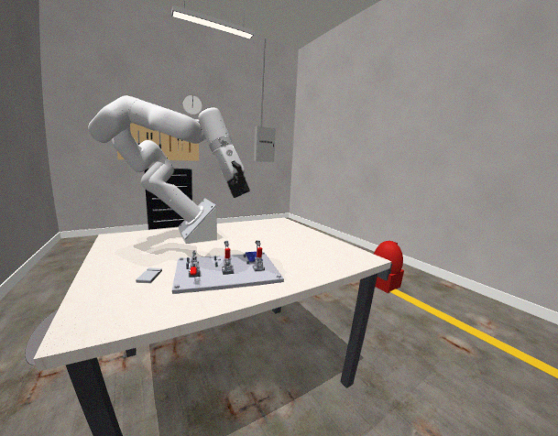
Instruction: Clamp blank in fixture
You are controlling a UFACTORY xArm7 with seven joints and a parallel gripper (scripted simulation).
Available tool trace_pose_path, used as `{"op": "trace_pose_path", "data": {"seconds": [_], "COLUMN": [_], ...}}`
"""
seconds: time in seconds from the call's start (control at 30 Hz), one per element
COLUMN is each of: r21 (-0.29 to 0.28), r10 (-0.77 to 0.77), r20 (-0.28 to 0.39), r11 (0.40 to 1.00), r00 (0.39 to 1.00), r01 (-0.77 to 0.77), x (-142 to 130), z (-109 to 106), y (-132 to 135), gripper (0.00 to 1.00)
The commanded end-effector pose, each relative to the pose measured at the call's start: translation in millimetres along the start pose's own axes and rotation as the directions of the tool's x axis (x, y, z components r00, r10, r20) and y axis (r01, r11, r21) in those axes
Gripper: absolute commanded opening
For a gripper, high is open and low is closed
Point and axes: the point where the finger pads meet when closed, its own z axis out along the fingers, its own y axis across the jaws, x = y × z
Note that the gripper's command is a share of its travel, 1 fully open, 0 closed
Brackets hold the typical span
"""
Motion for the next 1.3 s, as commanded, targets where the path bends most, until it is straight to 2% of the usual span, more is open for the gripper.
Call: {"op": "trace_pose_path", "data": {"seconds": [0.0,0.03,0.13,0.17,0.27,0.3,0.43,0.47,0.57,0.6,0.7,0.73,0.83,0.87,1.0,1.03,1.1,1.13,1.2,1.23,1.27], "r21": [-0.013,-0.036,-0.036,-0.061,-0.061,-0.087,-0.087,-0.114,-0.114,-0.142,-0.142,-0.169,-0.169,-0.195,-0.195,-0.220,-0.220,-0.243,-0.243,-0.264,-0.264], "r10": [-0.076,-0.163,-0.163,-0.249,-0.249,-0.331,-0.331,-0.409,-0.409,-0.482,-0.482,-0.550,-0.550,-0.613,-0.613,-0.669,-0.669,-0.719,-0.719,-0.763,-0.763], "r20": [-0.013,-0.029,-0.029,-0.042,-0.042,-0.050,-0.050,-0.054,-0.054,-0.053,-0.053,-0.049,-0.049,-0.041,-0.041,-0.031,-0.031,-0.017,-0.017,-0.002,-0.002], "r11": [0.997,0.986,0.986,0.967,0.967,0.941,0.941,0.909,0.909,0.870,0.870,0.827,0.827,0.780,0.780,0.730,0.730,0.677,0.677,0.624,0.624], "r00": [0.997,0.986,0.986,0.968,0.968,0.942,0.942,0.911,0.911,0.874,0.874,0.834,0.834,0.789,0.789,0.743,0.743,0.695,0.695,0.647,0.647], "r01": [0.076,0.162,0.162,0.246,0.246,0.326,0.326,0.401,0.401,0.471,0.471,0.536,0.536,0.595,0.595,0.648,0.648,0.694,0.694,0.735,0.735], "x": [-4,-7,-7,-10,-10,-13,-13,-15,-15,-18,-18,-21,-21,-23,-23,-25,-25,-28,-28,-30,-30], "z": [3,8,8,13,13,18,18,23,23,28,28,32,32,36,36,40,40,44,44,47,47], "y": [1,4,4,6,6,9,9,12,12,15,15,18,18,21,21,25,25,28,28,31,31], "gripper": [1.00,1.00,1.00,1.00,1.00,1.00,1.00,1.00,1.00,1.00,1.00,1.00,1.00,1.00,1.00,1.00,1.00,1.00,1.00,1.00,1.00]}}
